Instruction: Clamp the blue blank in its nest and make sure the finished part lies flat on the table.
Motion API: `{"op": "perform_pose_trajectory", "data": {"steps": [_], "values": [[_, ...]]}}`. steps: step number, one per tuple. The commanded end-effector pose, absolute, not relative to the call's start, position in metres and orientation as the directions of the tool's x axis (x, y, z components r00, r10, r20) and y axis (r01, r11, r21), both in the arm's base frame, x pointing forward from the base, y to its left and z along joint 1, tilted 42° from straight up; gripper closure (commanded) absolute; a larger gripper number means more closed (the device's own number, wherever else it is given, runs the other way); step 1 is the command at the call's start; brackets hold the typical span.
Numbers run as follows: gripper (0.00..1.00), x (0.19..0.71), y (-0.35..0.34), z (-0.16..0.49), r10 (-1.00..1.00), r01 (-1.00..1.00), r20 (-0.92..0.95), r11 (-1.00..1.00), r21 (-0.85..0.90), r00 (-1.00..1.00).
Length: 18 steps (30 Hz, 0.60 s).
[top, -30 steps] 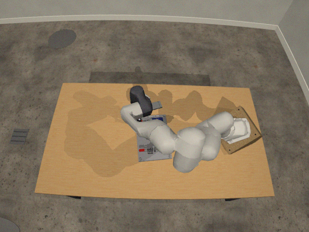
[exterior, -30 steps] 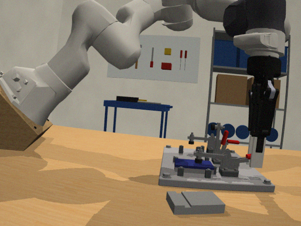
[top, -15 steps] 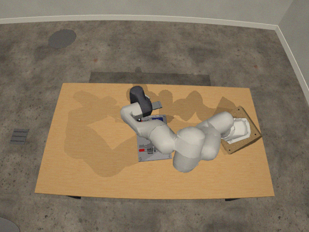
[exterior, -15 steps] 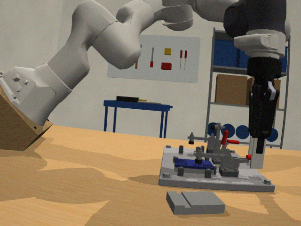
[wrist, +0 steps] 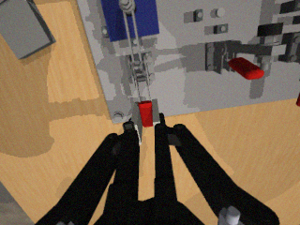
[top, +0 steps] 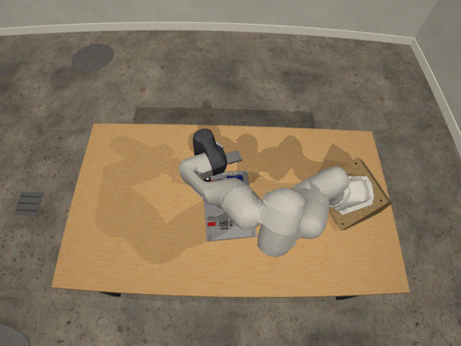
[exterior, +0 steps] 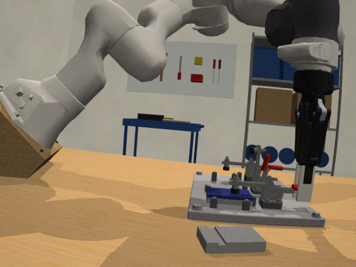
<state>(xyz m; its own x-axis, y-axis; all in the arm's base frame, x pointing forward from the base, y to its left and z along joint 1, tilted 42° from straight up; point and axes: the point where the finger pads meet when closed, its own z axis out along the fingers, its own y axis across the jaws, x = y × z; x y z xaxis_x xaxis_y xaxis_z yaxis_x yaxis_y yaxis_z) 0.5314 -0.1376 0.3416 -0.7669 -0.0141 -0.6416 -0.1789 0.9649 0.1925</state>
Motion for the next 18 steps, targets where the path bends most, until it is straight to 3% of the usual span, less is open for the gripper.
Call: {"op": "perform_pose_trajectory", "data": {"steps": [1, 3, 4, 18], "values": [[1.00, 0.5331, -0.1381, 0.3397, -0.009, -0.174, -0.643, 0.965, 0.195, -0.766], [1.00, 0.5331, -0.1381, 0.3397, -0.009, -0.174, -0.643, 0.965, 0.195, -0.766], [0.72, 0.5331, -0.1381, 0.3397, -0.009, -0.174, -0.643, 0.965, 0.195, -0.766], [0.72, 0.5331, -0.1381, 0.3397, -0.009, -0.174, -0.643, 0.965, 0.195, -0.766]]}}
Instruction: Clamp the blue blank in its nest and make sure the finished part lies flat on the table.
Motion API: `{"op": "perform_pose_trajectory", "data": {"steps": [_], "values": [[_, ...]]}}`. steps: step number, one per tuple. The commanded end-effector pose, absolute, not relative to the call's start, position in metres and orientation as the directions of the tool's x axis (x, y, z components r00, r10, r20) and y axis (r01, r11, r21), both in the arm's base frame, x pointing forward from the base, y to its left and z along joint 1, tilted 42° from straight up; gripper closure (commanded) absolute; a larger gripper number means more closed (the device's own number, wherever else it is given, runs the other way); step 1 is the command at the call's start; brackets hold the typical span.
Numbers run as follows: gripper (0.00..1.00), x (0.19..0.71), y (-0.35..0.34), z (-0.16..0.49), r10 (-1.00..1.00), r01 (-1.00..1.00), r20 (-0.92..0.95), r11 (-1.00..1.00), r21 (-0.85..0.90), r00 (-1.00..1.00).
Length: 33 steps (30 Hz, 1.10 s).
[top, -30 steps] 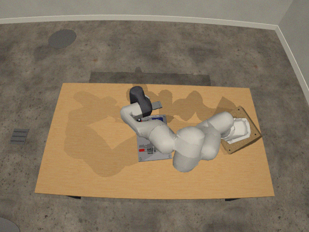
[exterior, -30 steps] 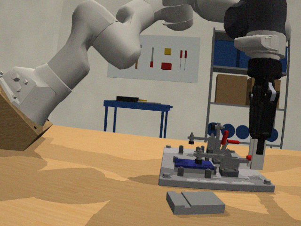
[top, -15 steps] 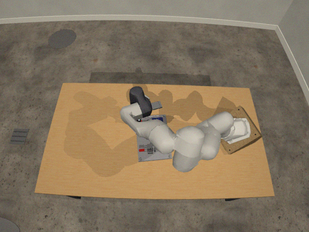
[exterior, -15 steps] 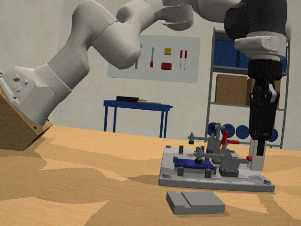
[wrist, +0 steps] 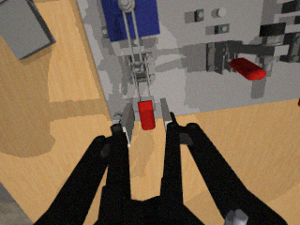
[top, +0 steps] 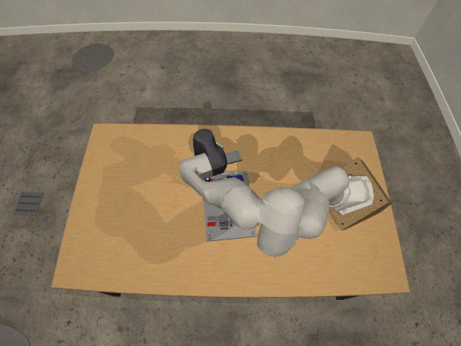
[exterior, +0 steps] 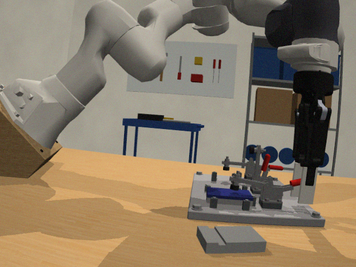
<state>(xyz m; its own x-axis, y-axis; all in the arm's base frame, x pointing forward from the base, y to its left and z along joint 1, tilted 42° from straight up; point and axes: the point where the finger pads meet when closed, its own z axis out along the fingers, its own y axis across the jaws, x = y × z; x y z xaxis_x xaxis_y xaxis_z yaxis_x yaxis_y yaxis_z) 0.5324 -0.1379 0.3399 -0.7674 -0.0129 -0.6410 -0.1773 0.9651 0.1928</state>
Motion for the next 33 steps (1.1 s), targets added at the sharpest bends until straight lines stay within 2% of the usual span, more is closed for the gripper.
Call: {"op": "perform_pose_trajectory", "data": {"steps": [1, 16, 33], "values": [[0.72, 0.533, -0.138, 0.340, -0.009, -0.174, -0.643, 0.965, 0.195, -0.766], [0.72, 0.532, -0.139, 0.341, -0.009, -0.174, -0.643, 0.965, 0.195, -0.766], [0.72, 0.502, -0.151, 0.377, -0.009, -0.174, -0.643, 0.965, 0.195, -0.766]]}}
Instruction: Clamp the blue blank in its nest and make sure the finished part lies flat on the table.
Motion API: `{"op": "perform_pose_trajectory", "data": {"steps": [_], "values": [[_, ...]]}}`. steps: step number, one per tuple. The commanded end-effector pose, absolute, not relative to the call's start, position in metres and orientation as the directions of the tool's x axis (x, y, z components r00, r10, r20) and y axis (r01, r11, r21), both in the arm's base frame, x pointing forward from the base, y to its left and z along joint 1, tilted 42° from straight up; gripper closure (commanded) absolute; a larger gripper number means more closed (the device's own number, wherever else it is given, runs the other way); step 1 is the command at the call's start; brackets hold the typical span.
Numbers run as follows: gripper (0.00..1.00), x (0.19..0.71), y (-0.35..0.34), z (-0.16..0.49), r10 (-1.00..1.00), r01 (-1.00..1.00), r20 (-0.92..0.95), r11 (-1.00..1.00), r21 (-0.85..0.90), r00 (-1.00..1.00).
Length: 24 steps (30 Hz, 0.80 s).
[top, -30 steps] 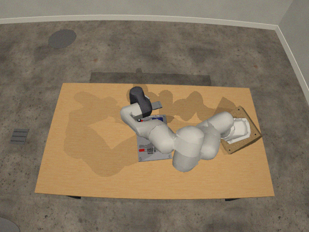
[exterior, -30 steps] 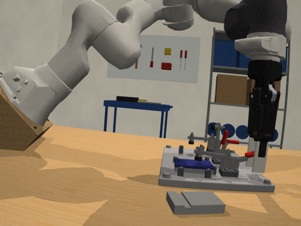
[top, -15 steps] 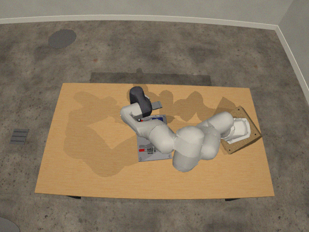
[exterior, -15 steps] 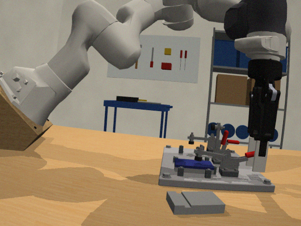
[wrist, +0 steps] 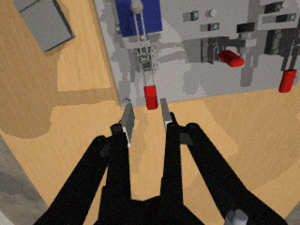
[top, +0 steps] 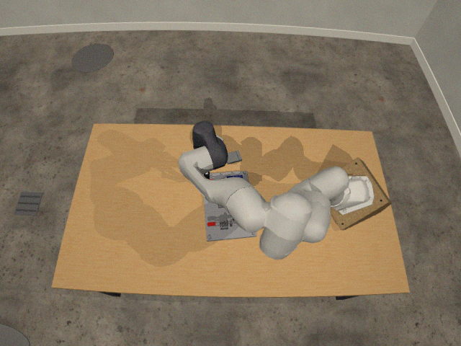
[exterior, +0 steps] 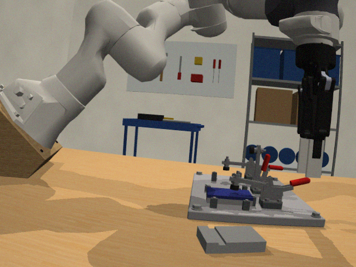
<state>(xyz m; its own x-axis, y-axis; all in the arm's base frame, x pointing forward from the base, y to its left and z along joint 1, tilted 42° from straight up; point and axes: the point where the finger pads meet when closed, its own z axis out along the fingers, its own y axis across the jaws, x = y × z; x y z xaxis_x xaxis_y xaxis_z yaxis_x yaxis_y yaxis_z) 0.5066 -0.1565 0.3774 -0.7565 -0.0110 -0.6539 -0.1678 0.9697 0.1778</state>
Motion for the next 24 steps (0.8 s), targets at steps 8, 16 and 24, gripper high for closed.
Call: {"op": "perform_pose_trajectory", "data": {"steps": [8, 16, 24], "values": [[0.72, 0.5022, -0.1512, 0.3768, -0.009, -0.174, -0.643, 0.965, 0.195, -0.766], [1.00, 0.5022, -0.1512, 0.3768, -0.009, -0.174, -0.643, 0.965, 0.195, -0.766], [1.00, 0.5022, -0.1512, 0.3768, -0.009, -0.174, -0.643, 0.965, 0.195, -0.766]]}}
